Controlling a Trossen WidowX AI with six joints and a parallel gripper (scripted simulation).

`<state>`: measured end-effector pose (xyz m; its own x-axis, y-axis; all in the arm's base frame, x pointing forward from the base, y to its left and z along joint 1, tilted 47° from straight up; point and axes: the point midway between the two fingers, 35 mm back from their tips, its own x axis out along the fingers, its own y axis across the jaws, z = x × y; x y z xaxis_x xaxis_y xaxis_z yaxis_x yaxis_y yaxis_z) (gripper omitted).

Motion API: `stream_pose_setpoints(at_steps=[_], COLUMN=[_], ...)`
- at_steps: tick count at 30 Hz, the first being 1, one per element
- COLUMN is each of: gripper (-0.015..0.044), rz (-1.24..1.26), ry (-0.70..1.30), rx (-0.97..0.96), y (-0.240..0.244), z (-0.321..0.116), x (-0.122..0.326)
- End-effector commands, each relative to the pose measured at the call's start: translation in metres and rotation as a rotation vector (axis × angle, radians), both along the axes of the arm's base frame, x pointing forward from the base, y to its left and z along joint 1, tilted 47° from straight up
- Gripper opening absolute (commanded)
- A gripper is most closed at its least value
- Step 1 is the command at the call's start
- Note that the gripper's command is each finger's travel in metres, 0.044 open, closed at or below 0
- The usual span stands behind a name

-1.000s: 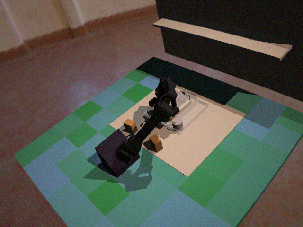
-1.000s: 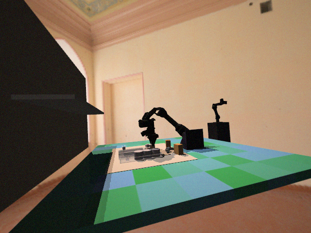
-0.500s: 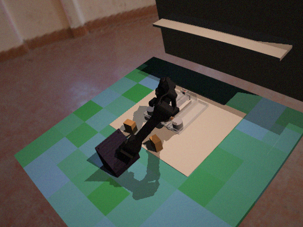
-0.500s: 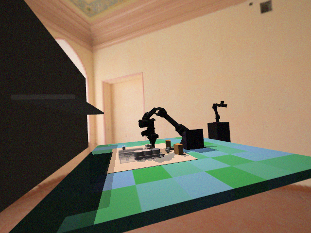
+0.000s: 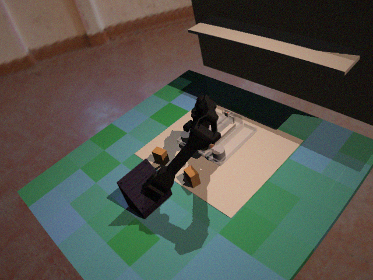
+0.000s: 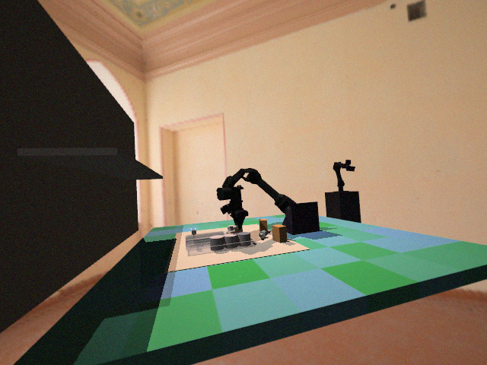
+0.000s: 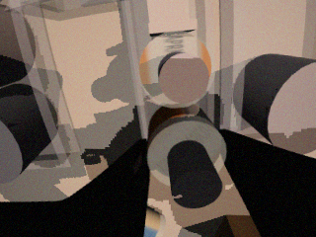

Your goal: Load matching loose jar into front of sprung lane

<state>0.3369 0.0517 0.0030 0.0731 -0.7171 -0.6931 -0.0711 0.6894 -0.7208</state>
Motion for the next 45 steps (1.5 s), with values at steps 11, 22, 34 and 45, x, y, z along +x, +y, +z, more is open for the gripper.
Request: stream_pose_setpoints(at_steps=[11,22,34,45], gripper=[0.0000,0.0000,0.0000,0.0000], rz=[0.007,0.007,0.007,0.007], ry=[-0.024,-0.024,-0.025,-0.025], rx=[-0.002,-0.002,-0.002,-0.002], y=[0.0024,0.0019,-0.0007,-0.0032], z=[0.0036,0.0031,0.0006,-0.0018], x=[0.0088,0.0097,0.0101,0.0104])
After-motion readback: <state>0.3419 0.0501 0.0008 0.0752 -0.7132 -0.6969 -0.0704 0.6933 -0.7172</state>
